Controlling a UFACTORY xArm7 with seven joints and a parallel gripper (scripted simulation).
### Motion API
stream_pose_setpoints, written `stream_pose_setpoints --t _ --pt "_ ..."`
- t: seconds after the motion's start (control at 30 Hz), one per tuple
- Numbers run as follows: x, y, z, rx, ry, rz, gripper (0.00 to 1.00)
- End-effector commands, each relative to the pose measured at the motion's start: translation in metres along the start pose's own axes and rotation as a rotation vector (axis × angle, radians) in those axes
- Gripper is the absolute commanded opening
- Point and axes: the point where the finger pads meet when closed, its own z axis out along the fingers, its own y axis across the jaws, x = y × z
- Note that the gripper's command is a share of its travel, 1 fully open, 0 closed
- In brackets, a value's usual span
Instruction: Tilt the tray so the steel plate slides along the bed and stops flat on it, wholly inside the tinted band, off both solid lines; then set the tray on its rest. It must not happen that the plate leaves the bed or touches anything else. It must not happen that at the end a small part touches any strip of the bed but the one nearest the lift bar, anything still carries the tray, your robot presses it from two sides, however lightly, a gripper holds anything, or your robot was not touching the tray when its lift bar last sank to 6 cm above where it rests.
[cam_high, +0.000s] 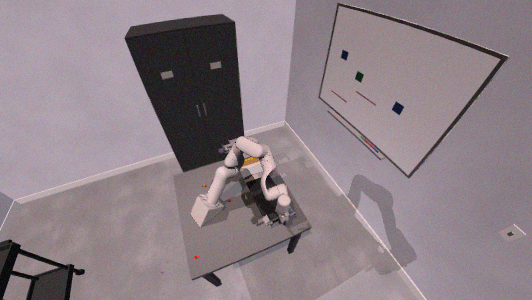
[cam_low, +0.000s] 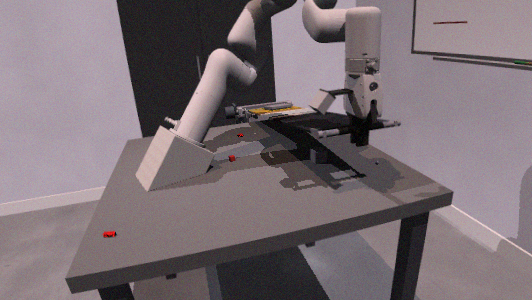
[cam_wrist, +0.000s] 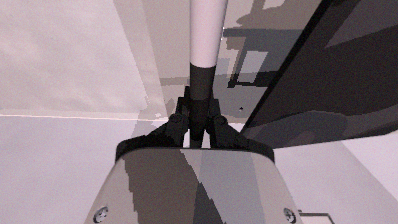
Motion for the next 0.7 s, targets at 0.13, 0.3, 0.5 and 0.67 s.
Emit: stream_pose_setpoints --t 0.13,0.3,0.5,0.67 --pt "-0.001 -0.003 -0.003 0.008 -0.003 -0.001 0.00" --pt "-0.001 -0.003 -0.005 0.008 -0.003 -0.001 0.00" --pt "-0.001 -0.001 -0.016 0.008 -0.003 -0.001 0.00" --pt "-0.001 0.014 -0.086 0.008 -0.003 -0.001 0.00"
